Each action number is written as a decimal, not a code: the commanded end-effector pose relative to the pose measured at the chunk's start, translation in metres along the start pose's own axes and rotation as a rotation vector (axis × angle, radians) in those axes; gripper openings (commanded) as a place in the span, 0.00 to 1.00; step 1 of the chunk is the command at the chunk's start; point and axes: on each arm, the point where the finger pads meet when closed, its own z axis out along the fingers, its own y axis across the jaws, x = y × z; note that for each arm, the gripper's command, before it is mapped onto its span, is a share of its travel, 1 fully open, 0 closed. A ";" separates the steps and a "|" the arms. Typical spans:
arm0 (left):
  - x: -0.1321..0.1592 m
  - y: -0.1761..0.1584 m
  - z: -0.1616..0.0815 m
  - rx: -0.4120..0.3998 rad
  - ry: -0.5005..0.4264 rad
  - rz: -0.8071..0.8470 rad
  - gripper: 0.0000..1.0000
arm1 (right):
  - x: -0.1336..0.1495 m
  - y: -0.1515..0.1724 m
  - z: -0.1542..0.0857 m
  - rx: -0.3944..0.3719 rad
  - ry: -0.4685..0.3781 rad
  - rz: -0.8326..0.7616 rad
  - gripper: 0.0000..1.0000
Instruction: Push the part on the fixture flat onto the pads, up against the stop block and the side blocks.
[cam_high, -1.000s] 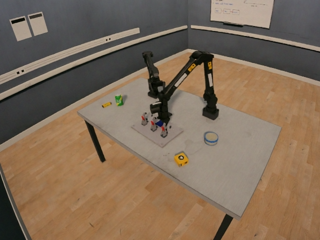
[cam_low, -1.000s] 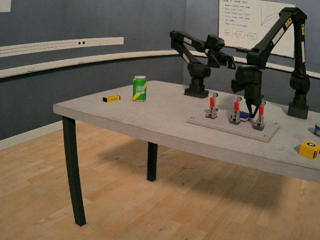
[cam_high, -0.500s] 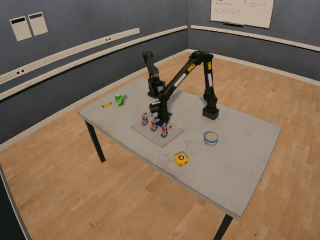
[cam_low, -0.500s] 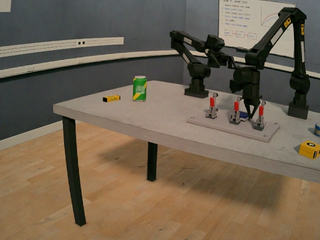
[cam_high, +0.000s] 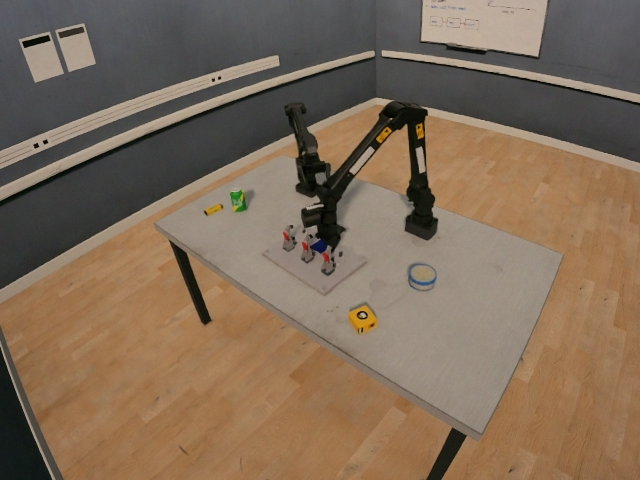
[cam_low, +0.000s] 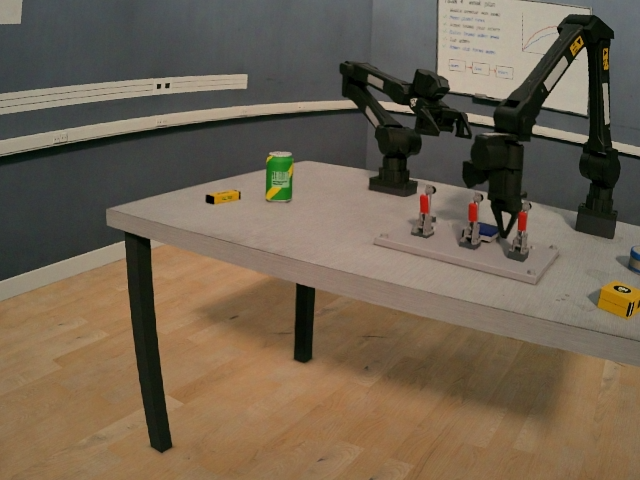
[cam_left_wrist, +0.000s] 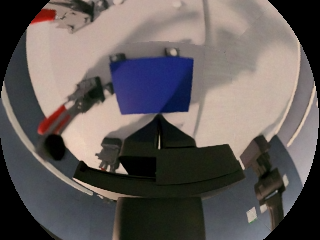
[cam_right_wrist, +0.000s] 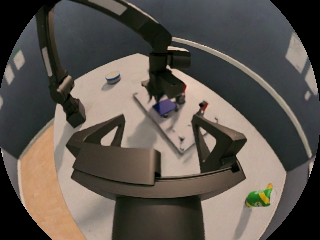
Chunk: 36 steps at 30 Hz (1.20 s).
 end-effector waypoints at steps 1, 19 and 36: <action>0.002 0.016 -0.007 -0.036 -0.019 0.008 0.00 | -0.014 0.000 -0.001 0.001 -0.033 0.003 1.00; -0.009 0.030 -0.039 -0.086 -0.039 0.020 0.00 | -0.014 0.000 -0.001 0.001 -0.033 0.003 1.00; 0.003 -0.003 -0.016 -0.001 -0.004 0.017 0.00 | -0.014 0.000 -0.001 0.001 -0.033 0.003 1.00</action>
